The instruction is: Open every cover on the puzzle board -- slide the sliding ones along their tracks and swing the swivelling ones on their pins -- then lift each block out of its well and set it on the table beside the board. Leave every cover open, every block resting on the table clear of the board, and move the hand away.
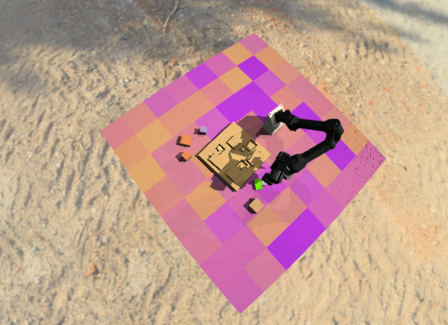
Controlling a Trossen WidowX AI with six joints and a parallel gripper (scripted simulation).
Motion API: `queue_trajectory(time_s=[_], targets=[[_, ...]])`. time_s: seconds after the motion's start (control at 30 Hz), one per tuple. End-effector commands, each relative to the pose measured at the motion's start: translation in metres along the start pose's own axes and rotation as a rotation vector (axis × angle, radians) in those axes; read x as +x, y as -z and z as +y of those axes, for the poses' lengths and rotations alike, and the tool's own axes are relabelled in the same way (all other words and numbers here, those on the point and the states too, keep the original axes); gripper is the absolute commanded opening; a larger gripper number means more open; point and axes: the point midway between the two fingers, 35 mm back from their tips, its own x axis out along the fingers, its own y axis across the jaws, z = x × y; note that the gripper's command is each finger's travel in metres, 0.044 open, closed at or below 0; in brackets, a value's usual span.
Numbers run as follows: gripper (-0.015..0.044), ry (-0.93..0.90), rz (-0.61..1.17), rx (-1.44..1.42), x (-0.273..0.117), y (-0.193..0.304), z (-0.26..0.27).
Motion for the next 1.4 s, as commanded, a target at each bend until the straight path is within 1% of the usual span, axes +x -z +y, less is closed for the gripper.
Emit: queue_trajectory(time_s=[0.0, 0.23, 0.33, 0.8, 1.37], targets=[[0.044, 0.004, -0.006, -0.005, -0.014, -0.002, 0.0], [0.044, 0.005, -0.008, -0.004, -0.032, -0.003, 0.002], [0.0361, 0.005, -0.002, 0.067, -0.031, 0.005, 0.0], [0.0, 0.012, 0.03, 0.76, -0.03, 0.086, -0.009], [0.0, 0.012, 0.014, 1.651, -0.031, 0.183, 0.013]])
